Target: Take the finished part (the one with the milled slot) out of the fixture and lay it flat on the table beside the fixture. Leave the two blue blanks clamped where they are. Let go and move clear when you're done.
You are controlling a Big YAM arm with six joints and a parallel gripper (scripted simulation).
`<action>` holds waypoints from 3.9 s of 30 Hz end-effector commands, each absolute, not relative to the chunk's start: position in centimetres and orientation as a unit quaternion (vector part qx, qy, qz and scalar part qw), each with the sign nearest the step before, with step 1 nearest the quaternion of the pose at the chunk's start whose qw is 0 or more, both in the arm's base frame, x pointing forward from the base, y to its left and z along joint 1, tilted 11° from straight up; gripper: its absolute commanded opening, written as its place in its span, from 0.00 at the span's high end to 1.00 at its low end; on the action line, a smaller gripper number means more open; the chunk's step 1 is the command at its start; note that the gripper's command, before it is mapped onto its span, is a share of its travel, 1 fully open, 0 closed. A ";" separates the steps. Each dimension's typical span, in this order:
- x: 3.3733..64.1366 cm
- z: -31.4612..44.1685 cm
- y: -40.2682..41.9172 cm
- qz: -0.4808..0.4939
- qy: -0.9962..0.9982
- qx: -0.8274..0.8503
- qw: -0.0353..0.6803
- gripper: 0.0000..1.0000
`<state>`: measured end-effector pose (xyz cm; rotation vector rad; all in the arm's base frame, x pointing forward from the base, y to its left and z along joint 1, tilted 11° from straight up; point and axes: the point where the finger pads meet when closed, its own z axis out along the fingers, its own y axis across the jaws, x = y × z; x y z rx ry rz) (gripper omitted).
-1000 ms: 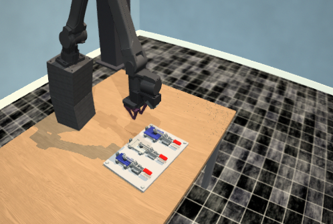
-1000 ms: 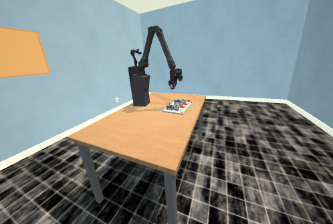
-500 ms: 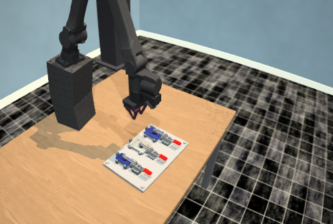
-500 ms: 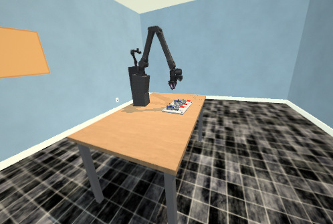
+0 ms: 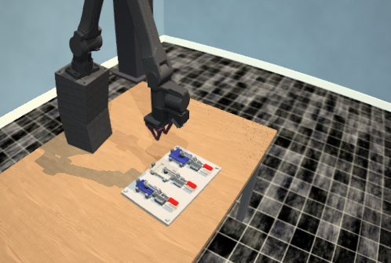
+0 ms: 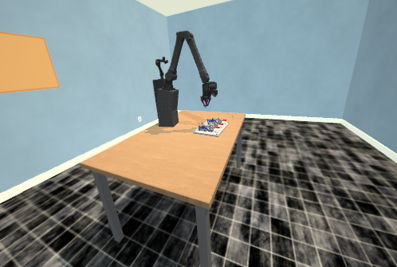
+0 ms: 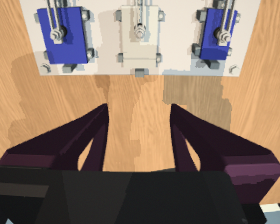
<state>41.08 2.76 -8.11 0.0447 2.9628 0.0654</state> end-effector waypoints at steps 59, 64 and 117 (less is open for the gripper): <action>43.3 -6.7 2.4 0.023 0.993 0.021 0.110 0.55; 43.3 -6.7 2.4 0.023 0.993 0.021 0.110 0.55; 52.9 -12.1 2.0 0.022 0.995 0.017 0.095 0.55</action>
